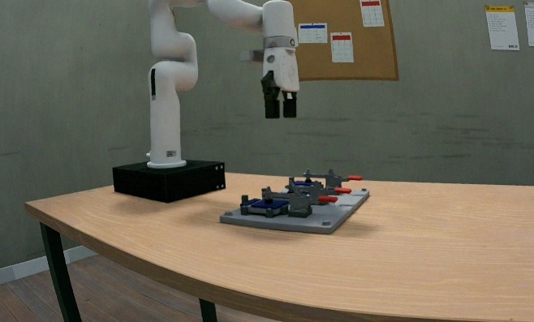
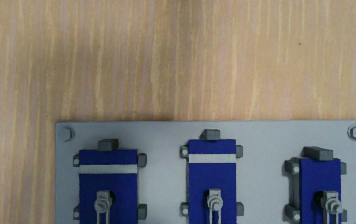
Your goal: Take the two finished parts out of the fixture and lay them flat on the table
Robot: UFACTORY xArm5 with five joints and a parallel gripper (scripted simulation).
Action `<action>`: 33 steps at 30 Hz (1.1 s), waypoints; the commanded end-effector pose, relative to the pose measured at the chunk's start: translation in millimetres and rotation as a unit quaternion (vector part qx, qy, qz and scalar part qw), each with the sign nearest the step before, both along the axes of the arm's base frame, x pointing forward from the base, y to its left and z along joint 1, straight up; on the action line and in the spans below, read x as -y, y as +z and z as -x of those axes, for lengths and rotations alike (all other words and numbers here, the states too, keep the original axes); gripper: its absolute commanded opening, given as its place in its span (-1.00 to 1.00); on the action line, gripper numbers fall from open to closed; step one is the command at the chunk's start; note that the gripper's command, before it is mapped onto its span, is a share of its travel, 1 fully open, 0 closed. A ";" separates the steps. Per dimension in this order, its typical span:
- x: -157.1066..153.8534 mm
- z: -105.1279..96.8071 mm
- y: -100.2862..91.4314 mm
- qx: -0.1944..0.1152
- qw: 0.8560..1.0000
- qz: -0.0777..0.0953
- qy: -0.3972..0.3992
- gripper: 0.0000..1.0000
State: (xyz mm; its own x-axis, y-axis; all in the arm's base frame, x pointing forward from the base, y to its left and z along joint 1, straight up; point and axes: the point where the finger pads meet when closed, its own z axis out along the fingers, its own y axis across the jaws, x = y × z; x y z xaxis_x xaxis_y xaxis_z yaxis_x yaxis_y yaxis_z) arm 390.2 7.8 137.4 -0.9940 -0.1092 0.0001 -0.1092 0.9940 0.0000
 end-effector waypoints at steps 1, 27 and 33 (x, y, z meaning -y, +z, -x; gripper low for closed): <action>0.0 -1.2 1.4 0.002 1.000 0.000 0.000 1.00; 0.0 -1.2 1.4 0.002 1.000 0.000 0.000 -0.03; 0.0 -1.2 1.4 0.002 1.000 0.000 0.000 -0.03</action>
